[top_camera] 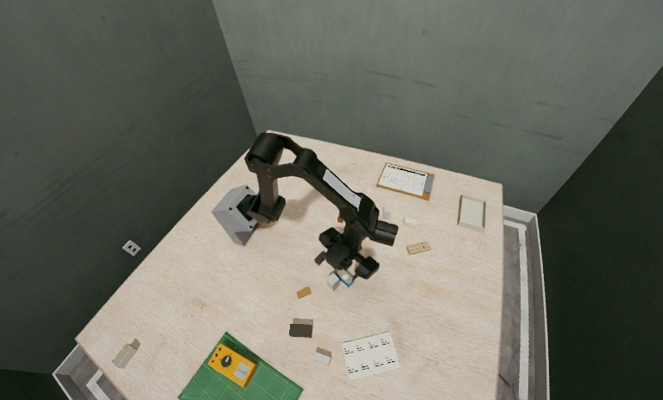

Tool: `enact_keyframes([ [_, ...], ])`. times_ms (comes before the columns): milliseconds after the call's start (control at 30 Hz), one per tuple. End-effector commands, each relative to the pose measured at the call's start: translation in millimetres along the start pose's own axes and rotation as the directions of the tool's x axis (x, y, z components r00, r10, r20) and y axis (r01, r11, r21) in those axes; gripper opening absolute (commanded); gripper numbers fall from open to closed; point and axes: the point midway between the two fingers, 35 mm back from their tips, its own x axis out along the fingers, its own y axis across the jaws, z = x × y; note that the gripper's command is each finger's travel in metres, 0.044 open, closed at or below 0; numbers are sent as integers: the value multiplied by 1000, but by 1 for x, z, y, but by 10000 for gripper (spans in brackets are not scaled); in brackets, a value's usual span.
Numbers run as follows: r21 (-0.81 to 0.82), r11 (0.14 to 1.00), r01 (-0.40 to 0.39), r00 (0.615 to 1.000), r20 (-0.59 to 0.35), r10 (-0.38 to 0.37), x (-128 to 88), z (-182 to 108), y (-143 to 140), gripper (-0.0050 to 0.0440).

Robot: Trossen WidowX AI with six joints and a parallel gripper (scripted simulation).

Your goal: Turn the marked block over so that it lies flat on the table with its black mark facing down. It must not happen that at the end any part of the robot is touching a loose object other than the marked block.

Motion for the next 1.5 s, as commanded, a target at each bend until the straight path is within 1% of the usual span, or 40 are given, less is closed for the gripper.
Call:
enact_keyframes([
  [0,3,1000,-3,985,-171,3,-10,-2,0,440],
  [67,2,1000,-5,972,-237,5,-14,-4,0,440],
  [167,1,1000,-4,952,-305,4,-18,-7,-1,440],
  [267,0,1000,-6,938,-348,5,-21,-8,-1,440],
  [367,-1,1000,-7,930,-368,7,-23,-9,-1,440],
  [1467,1,1000,-7,927,-374,7,-23,-10,0,440],
])
